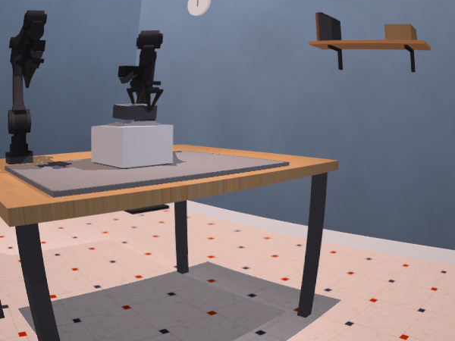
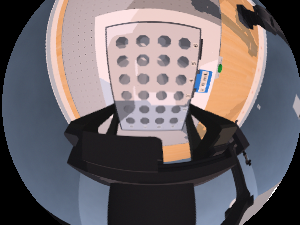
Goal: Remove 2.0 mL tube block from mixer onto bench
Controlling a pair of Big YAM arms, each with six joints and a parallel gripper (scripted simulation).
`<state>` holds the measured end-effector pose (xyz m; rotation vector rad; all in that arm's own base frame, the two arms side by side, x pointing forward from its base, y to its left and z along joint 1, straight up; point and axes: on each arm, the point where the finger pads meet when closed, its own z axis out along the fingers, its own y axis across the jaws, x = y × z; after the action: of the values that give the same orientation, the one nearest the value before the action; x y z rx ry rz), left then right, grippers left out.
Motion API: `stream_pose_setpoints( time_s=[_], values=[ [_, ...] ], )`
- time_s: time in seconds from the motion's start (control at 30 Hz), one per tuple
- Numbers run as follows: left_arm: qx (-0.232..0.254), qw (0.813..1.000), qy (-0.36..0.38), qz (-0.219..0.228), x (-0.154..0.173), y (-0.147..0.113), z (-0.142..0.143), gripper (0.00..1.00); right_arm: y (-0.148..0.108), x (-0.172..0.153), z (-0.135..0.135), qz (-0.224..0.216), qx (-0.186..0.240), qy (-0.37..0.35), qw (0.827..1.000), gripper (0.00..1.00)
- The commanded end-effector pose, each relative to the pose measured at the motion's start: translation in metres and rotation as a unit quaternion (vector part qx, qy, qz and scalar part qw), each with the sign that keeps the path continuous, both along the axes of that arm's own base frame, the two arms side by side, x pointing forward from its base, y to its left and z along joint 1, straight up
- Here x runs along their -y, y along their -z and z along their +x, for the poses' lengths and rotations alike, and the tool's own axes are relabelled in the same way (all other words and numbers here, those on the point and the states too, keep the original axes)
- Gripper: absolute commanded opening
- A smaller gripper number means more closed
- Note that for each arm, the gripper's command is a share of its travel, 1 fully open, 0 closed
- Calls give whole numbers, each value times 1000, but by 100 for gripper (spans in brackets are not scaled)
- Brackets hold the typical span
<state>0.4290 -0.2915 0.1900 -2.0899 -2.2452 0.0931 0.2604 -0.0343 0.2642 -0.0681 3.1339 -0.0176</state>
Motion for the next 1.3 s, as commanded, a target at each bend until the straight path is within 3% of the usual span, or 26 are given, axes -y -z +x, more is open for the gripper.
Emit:
stream_pose_setpoints(
  time_s=[0.0,0.4,1.27],
  values=[
    [54,998,9,-39,16,-66,8,0,-10,1,4,0,11,-7,1000,0],
    [34,999,8,-25,15,-30,8,0,-10,1,5,0,12,-7,1000,0],
    [49,998,4,-33,11,-54,2,0,-12,1,5,-1,14,-7,1000,0]
  ],
)
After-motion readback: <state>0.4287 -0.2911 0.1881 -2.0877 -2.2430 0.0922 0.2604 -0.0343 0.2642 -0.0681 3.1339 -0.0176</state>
